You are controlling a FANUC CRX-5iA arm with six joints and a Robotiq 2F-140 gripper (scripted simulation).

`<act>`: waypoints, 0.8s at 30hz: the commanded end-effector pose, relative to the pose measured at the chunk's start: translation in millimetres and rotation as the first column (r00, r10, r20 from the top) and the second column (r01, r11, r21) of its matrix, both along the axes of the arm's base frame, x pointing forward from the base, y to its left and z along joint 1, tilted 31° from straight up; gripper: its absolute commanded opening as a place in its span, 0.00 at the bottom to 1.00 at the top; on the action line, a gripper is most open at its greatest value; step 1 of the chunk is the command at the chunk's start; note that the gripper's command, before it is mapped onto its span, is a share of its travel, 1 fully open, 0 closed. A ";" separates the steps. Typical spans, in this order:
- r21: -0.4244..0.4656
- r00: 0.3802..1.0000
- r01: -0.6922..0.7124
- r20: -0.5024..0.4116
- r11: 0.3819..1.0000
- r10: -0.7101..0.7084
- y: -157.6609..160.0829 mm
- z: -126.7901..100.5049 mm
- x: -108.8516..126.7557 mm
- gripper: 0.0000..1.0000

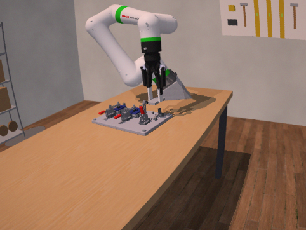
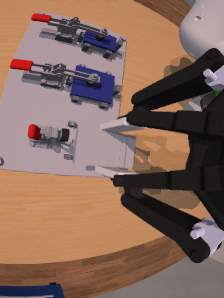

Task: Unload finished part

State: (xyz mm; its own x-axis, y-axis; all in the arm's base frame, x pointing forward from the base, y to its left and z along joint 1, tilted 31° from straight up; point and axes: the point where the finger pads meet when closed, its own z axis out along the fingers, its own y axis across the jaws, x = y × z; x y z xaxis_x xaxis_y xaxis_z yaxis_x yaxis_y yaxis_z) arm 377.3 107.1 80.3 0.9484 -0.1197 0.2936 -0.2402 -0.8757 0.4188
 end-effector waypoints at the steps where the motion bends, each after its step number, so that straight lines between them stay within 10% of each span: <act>1: 0.000 1.000 0.000 0.000 1.000 0.000 2.9 -1.2 0.8 0.00; 24: 0.000 1.000 0.000 0.000 1.000 0.000 37.0 -17.4 10.2 0.00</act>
